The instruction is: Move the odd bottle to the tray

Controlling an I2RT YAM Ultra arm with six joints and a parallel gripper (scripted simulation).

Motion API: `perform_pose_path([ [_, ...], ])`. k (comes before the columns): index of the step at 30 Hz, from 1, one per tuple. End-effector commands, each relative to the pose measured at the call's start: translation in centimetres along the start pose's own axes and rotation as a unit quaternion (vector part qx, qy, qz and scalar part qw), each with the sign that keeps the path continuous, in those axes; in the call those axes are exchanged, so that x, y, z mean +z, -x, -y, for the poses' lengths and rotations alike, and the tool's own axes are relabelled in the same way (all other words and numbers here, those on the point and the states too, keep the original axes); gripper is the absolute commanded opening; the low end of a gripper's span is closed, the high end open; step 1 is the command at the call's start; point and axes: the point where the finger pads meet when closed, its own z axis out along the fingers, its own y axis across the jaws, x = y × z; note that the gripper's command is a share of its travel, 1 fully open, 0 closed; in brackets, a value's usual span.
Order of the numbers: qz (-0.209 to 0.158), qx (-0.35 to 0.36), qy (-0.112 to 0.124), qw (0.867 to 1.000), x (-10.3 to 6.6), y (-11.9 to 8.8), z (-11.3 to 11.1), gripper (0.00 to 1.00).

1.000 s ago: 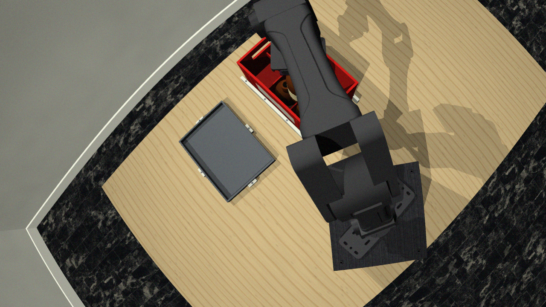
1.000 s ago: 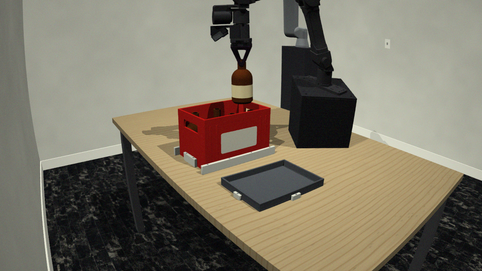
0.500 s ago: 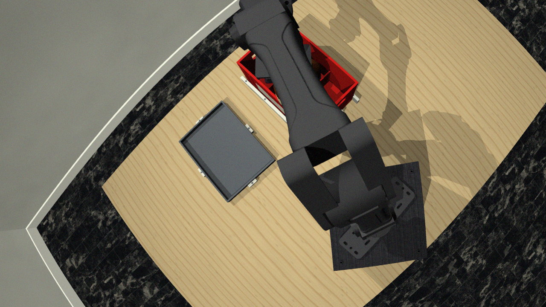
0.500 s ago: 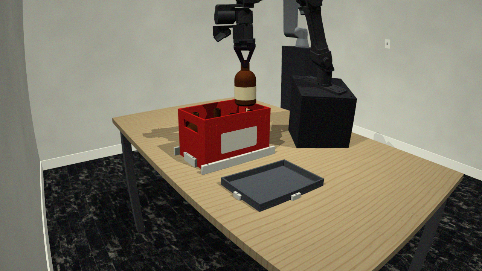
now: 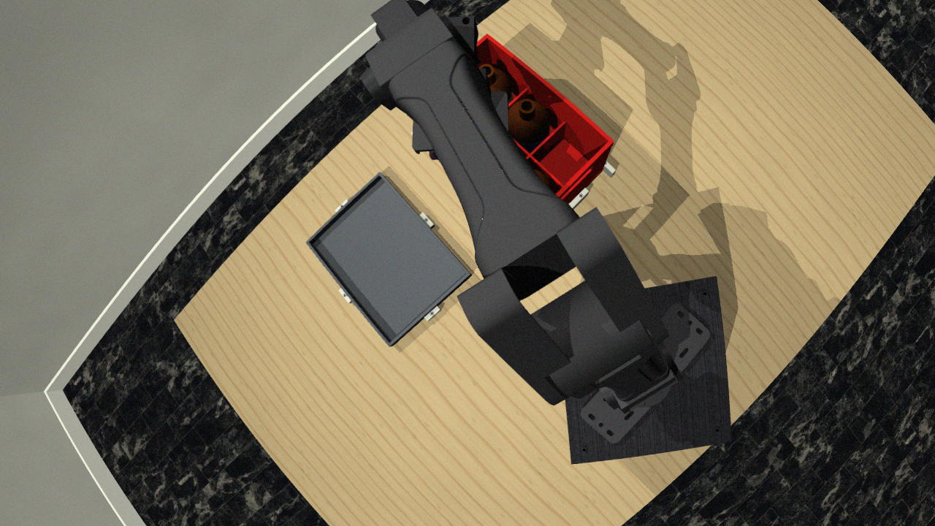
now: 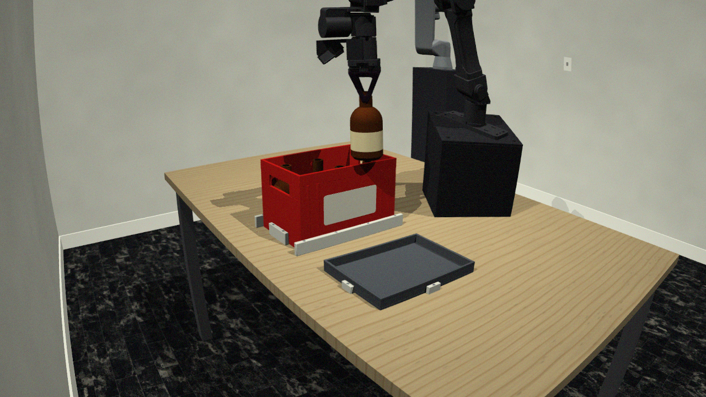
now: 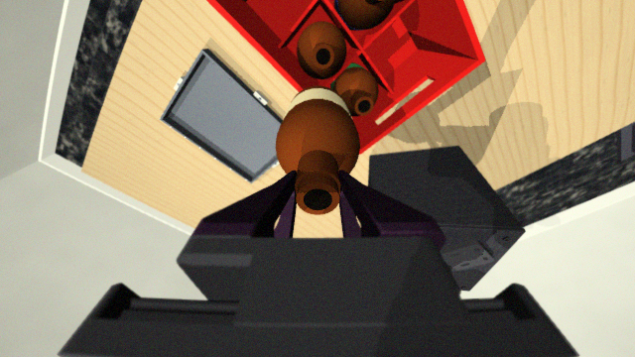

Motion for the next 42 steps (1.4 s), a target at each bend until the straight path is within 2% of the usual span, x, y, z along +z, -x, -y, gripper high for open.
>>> perform_pose_path([
  [1,0.036,0.004,0.014,0.999,-2.7,0.2,-1.4,0.00],
  [14,0.036,0.004,0.015,0.999,-2.7,-1.1,-4.1,0.00],
  [18,0.024,0.007,0.006,1.000,-1.7,-1.5,-4.9,0.00],
  [20,0.024,0.007,0.006,1.000,-1.7,-1.5,-4.9,0.00],
  [21,0.035,0.004,0.016,0.999,-2.8,-1.8,-5.3,0.00],
  [25,0.023,0.007,0.006,1.000,-1.6,-2.1,-6.2,0.00],
  [28,0.030,0.005,0.012,0.999,-2.3,-2.6,-7.0,0.00],
  [31,0.024,0.007,0.007,1.000,-1.7,-2.9,-7.8,0.00],
  [37,0.027,0.006,0.010,1.000,-2.0,-3.5,-8.9,0.00],
  [38,0.033,0.004,0.017,0.999,-2.7,-3.7,-9.2,0.00],
  [40,0.022,0.007,0.005,1.000,-1.5,-3.8,-9.6,0.00],
  [42,0.022,0.007,0.006,1.000,-1.5,-4.0,-10.1,0.00],
])
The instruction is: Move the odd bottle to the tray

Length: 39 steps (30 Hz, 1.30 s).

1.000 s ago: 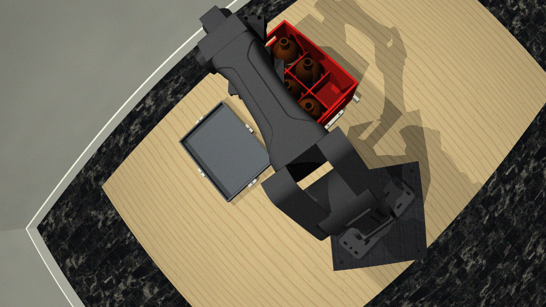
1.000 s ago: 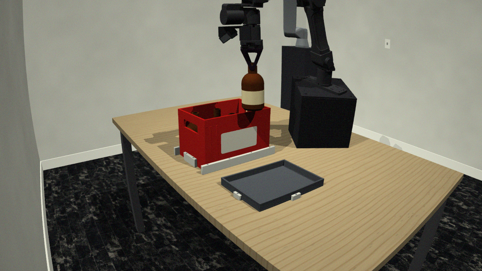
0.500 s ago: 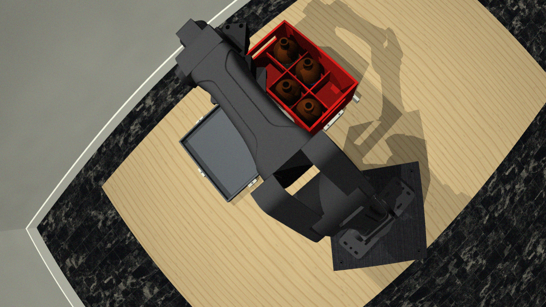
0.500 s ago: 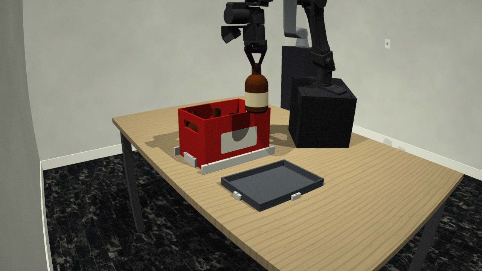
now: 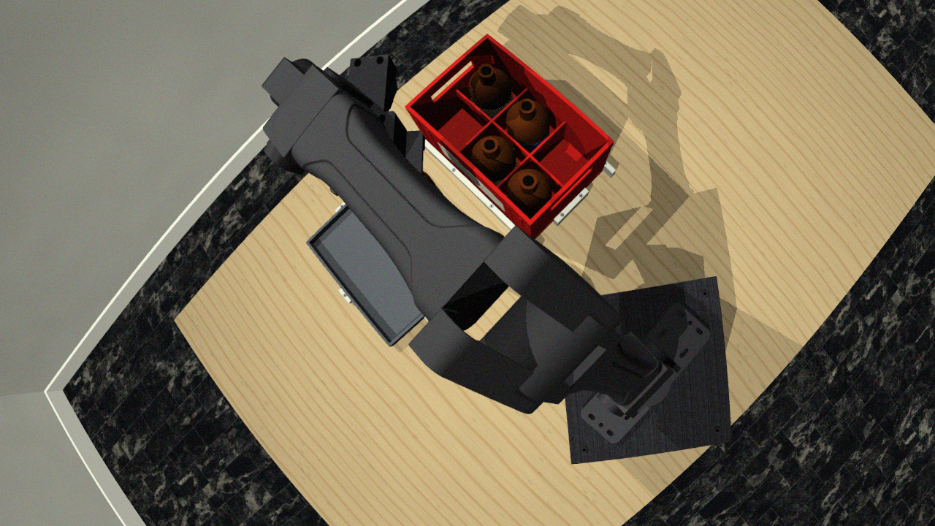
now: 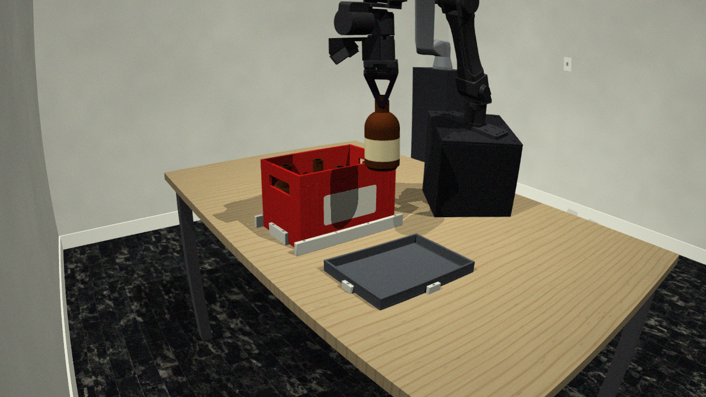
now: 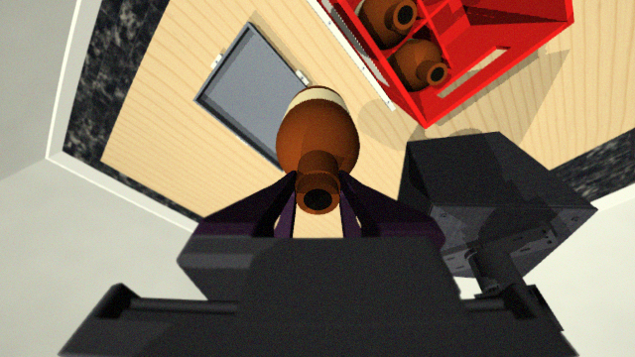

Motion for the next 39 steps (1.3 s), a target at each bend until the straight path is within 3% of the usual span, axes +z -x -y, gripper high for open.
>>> perform_pose_path([
  [1,0.021,0.004,0.011,1.000,-1.8,-0.1,-1.4,0.00],
  [12,0.021,0.004,0.012,1.000,-1.8,-1.1,-3.5,0.00],
  [13,0.028,0.006,0.020,0.999,-2.6,-1.0,-3.5,0.00],
  [16,0.016,0.005,0.006,1.000,-1.3,-1.4,-4.2,0.00],
  [19,0.023,0.003,0.016,1.000,-2.2,-1.8,-4.8,0.00],
  [29,0.021,0.004,0.013,1.000,-1.9,-2.4,-6.0,0.00],
  [30,0.028,0.009,0.022,0.999,-2.8,-2.1,-5.9,0.00],
  [32,0.017,0.005,0.008,1.000,-1.4,-2.5,-6.4,0.00],
  [36,0.023,0.004,0.016,1.000,-2.2,-2.9,-7.0,0.00],
  [39,0.020,0.004,0.012,1.000,-1.8,-3.0,-7.3,0.00],
])
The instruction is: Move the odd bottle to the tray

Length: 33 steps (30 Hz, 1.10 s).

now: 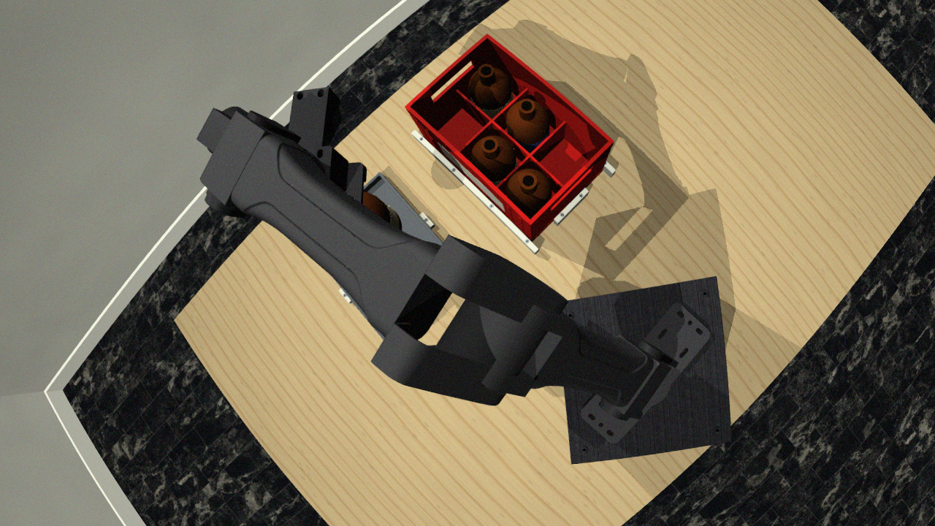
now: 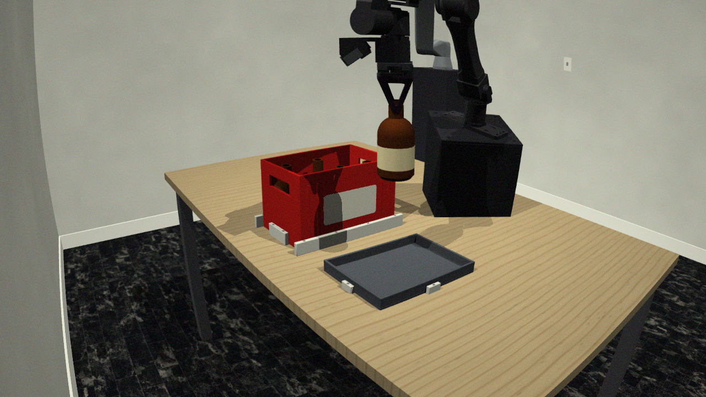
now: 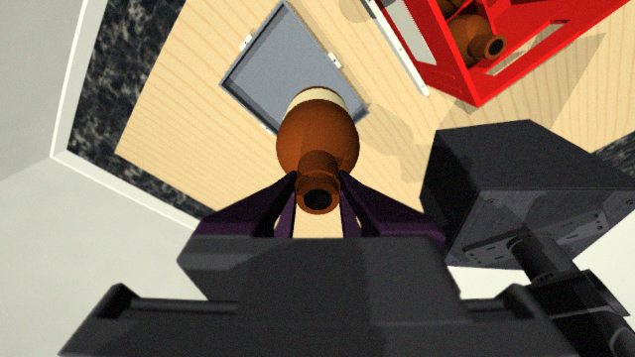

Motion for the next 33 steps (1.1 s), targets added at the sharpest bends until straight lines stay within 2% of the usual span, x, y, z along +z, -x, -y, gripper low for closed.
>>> perform_pose_path([
  [1,0.017,0.001,0.014,1.000,-1.8,0.0,-1.0,0.00],
  [7,0.019,0.002,0.016,1.000,-2.1,-0.1,-1.4,0.00],
  [8,0.024,0.005,0.024,0.999,-2.8,0.0,-1.3,0.00],
  [10,0.016,0.002,0.012,1.000,-1.7,-0.3,-1.7,0.00],
  [11,0.016,0.002,0.012,1.000,-1.6,-0.4,-1.8,0.00],
  [14,0.020,0.001,0.019,1.000,-2.3,-0.6,-2.1,0.00],
  [24,0.019,0.001,0.017,1.000,-2.1,-0.9,-2.7,0.00],
  [25,0.023,0.003,0.023,0.999,-2.7,-0.8,-2.6,0.00],
  [27,0.017,0.002,0.014,1.000,-1.8,-0.9,-2.8,0.00],
  [33,0.020,0.003,0.018,1.000,-2.3,-1.0,-3.1,0.00],
])
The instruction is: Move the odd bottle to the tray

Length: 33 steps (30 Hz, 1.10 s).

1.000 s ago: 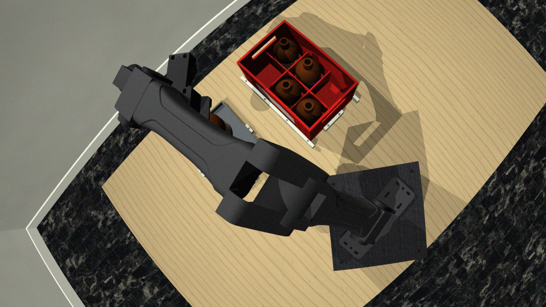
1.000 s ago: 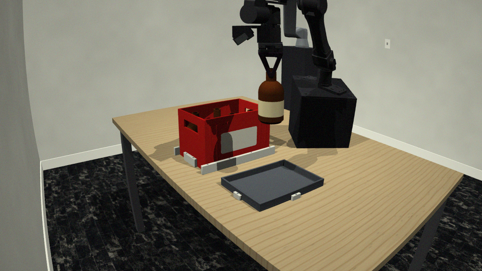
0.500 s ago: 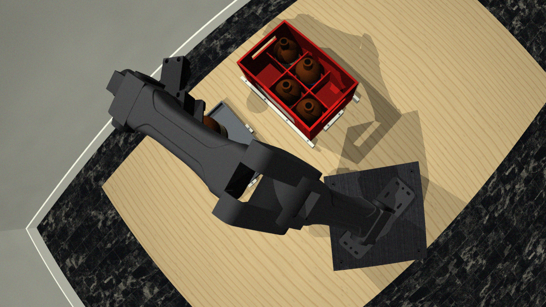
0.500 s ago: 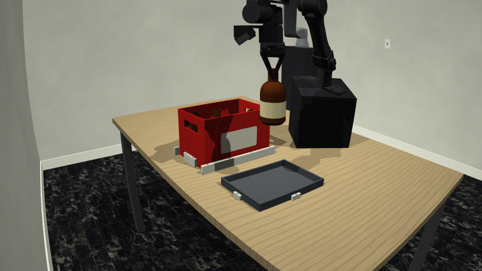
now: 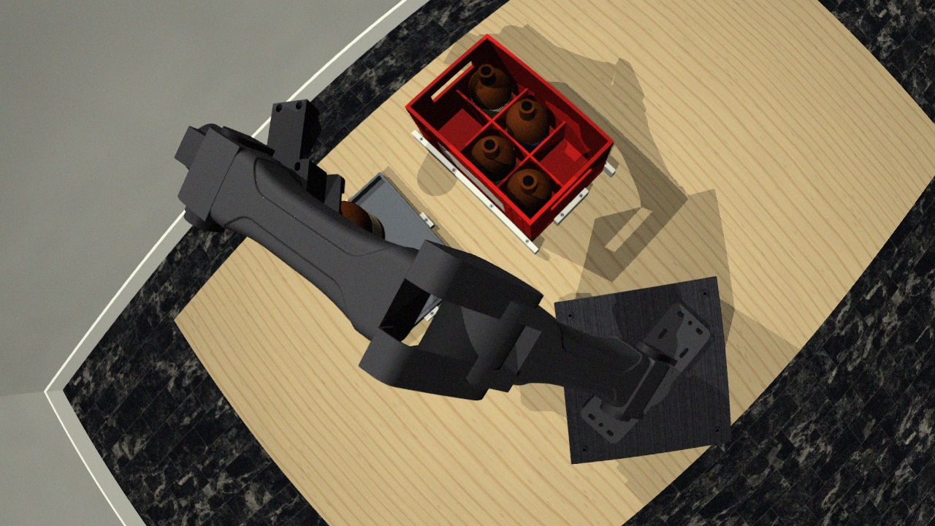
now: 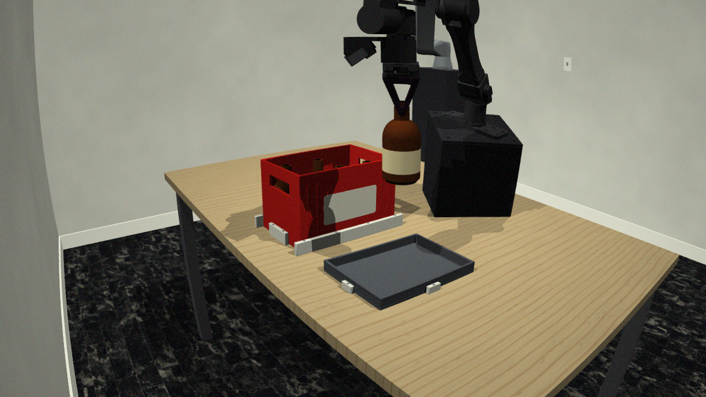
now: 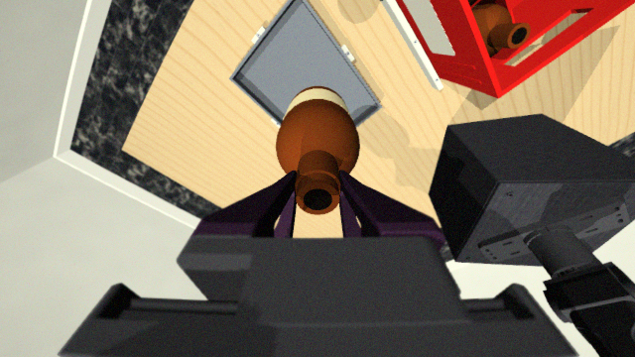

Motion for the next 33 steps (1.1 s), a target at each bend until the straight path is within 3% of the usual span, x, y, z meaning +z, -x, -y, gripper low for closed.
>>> perform_pose_path([
  [1,0.018,0.001,0.017,1.000,-2.05,0.15,-0.70,0.00],
  [33,0.019,-0.001,0.020,1.000,-2.35,-0.38,-1.54,0.00],
])
